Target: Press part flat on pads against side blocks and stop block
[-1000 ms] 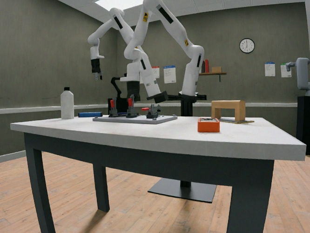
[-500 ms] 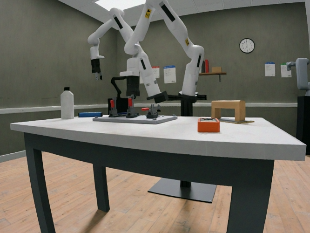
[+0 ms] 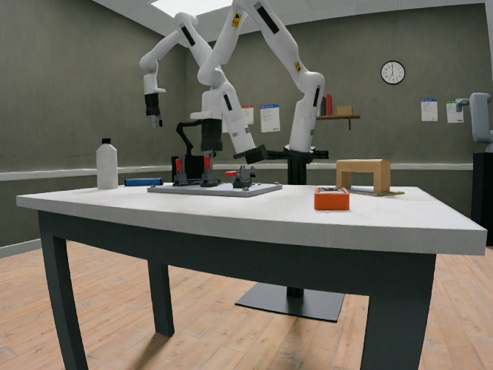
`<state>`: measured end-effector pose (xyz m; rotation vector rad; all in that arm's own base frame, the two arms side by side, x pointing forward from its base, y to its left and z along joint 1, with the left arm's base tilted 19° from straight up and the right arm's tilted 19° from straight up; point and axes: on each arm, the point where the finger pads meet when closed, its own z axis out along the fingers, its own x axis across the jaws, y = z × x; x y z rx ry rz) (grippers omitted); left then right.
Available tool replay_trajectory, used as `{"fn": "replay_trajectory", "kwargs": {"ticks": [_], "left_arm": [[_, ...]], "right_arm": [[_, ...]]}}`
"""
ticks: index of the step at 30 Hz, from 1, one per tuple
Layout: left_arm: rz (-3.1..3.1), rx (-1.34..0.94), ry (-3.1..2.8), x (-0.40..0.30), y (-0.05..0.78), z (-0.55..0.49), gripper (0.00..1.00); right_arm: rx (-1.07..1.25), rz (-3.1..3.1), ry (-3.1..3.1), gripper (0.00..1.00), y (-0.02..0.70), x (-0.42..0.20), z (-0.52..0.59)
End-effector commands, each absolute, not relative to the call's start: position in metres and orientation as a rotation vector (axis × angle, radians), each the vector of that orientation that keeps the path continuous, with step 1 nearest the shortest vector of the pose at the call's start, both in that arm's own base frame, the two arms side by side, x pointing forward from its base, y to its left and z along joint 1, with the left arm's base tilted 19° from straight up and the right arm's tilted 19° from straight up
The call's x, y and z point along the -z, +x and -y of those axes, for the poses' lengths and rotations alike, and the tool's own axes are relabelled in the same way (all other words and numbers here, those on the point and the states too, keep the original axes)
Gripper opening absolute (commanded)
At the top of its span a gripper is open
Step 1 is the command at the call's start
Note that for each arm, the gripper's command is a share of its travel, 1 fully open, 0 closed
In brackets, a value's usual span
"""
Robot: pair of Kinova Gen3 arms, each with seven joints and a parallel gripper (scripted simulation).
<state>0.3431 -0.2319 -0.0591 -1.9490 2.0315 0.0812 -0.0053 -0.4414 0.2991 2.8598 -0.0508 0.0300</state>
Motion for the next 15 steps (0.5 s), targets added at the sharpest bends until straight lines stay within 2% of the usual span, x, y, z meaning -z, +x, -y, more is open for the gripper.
{"fn": "replay_trajectory", "kwargs": {"ticks": [1, 15], "left_arm": [[-2.029, -0.095, -1.949, 0.0568, 0.3396, 0.2285, 0.00], [-2.030, -0.097, -1.949, 0.0569, 0.3383, 0.2279, 0.00]], "right_arm": [[-0.030, 0.051, 2.858, 1.00, -0.0055, -0.2999, 0.4417], [-0.030, 0.051, 2.858, 1.00, -0.0055, -0.2999, 0.4417]]}}
